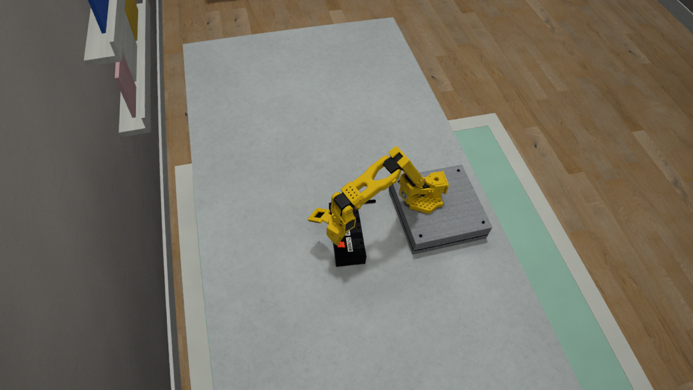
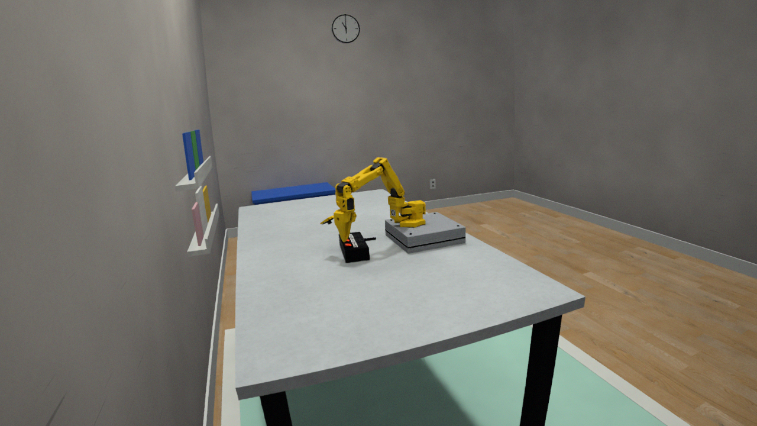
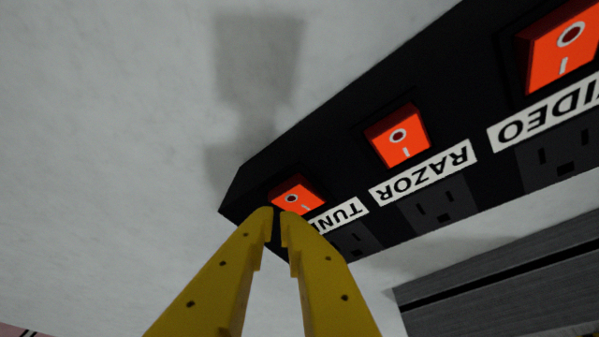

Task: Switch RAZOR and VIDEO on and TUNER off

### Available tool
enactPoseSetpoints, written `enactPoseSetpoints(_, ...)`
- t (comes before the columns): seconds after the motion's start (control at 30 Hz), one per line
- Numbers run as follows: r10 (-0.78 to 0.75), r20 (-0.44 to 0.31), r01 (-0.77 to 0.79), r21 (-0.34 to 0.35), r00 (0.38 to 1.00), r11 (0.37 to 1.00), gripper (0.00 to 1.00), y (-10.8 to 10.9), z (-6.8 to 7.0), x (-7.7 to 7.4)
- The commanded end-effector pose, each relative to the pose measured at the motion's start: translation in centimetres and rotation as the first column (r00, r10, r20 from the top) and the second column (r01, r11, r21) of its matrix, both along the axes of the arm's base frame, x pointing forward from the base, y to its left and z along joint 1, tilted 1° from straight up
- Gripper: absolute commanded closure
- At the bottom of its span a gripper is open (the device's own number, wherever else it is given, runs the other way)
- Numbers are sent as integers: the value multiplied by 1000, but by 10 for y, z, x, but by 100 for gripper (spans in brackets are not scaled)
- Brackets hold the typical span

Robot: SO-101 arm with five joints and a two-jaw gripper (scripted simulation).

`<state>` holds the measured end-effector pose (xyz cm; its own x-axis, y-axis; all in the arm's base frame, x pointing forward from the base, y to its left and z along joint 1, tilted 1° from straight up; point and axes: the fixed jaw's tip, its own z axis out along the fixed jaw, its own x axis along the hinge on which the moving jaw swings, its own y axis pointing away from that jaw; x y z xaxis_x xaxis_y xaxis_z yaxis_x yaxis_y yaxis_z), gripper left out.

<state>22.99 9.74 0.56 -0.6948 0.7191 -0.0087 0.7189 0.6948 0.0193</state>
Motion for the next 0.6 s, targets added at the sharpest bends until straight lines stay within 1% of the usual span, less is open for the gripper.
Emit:
enactPoseSetpoints(0.0, -9, -13, 9, -4, 1000, 1000, 100, -1, -5, -2)
enactPoseSetpoints(0.57, -14, -13, 14, -4, 1000, 1000, 100, -2, -8, -3)
